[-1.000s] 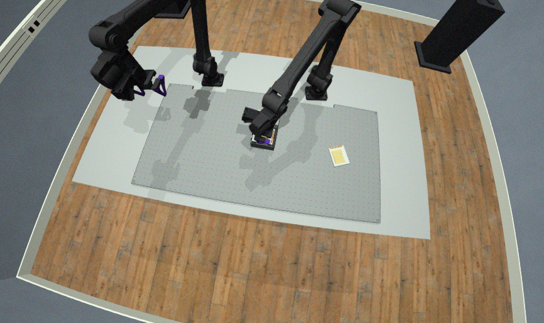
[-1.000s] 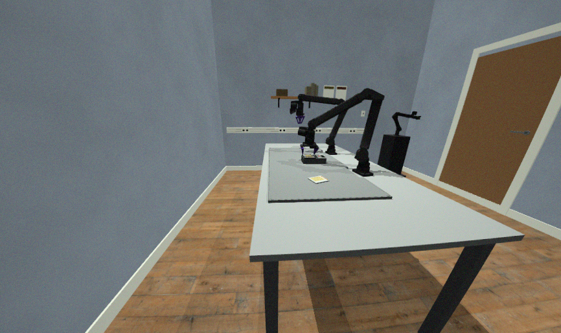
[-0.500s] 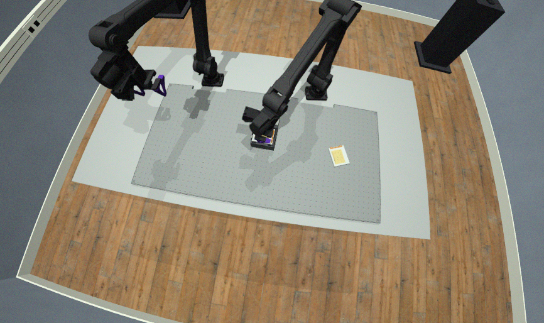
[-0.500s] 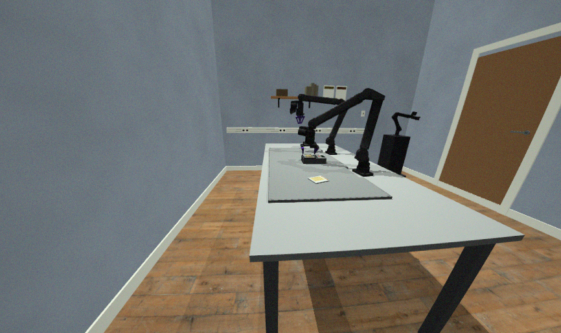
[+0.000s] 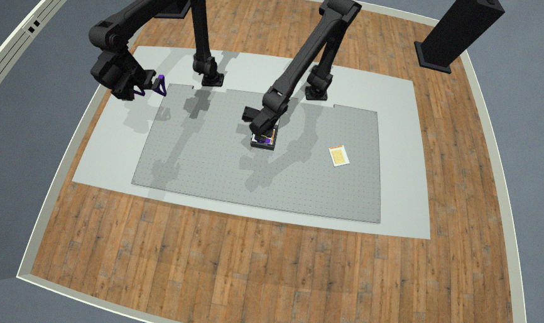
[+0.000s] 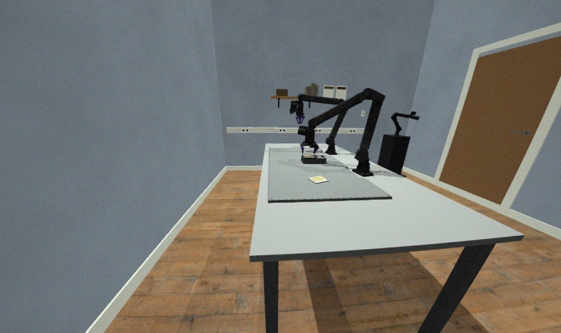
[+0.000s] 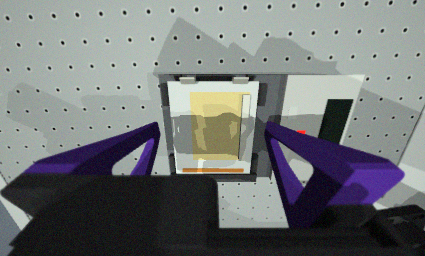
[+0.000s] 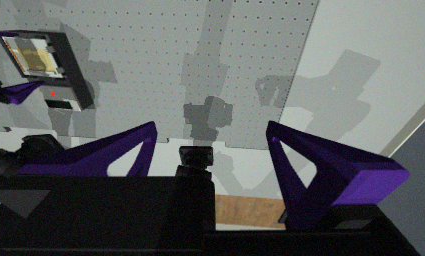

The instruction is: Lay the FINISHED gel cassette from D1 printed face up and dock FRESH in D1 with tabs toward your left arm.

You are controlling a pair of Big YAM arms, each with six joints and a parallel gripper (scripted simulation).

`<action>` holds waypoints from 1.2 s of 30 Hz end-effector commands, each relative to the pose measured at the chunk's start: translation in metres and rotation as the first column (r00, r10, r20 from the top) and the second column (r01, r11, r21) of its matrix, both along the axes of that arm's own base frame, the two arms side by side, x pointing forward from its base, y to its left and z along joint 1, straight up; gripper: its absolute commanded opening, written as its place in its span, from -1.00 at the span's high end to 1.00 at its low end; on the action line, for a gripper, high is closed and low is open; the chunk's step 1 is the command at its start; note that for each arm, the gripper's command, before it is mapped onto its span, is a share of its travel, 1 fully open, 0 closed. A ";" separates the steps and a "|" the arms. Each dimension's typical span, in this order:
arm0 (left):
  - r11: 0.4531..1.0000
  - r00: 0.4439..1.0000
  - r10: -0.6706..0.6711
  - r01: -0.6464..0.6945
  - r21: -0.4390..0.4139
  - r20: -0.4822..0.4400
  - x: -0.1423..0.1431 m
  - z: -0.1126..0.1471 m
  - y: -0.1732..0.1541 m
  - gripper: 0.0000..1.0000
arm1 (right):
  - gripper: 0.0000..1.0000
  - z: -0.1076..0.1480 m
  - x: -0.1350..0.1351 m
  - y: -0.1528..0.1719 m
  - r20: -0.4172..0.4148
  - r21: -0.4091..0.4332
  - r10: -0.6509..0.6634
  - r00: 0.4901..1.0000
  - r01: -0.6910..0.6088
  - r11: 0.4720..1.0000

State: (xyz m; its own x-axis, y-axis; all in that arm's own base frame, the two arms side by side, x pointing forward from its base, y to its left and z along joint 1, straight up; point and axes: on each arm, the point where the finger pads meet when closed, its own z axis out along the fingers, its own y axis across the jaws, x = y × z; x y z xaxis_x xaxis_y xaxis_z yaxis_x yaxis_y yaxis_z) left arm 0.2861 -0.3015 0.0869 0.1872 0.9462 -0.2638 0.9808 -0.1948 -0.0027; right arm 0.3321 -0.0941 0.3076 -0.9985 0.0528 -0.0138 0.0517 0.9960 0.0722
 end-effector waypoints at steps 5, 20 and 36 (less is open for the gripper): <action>0.999 0.999 0.001 0.000 -0.041 0.042 0.018 0.026 -0.011 -0.96 | -1.00 0.020 0.009 -0.007 0.012 -0.004 -0.020 1.000 0.020 1.000; 0.999 0.999 0.001 0.000 -0.039 0.040 0.019 0.041 -0.007 -0.96 | -1.00 0.020 0.009 -0.007 0.012 -0.004 -0.020 1.000 0.020 1.000; 0.999 0.999 0.000 0.001 -0.035 0.036 0.018 0.054 -0.001 -0.96 | -1.00 0.020 0.009 -0.007 0.012 -0.004 -0.020 1.000 0.020 1.000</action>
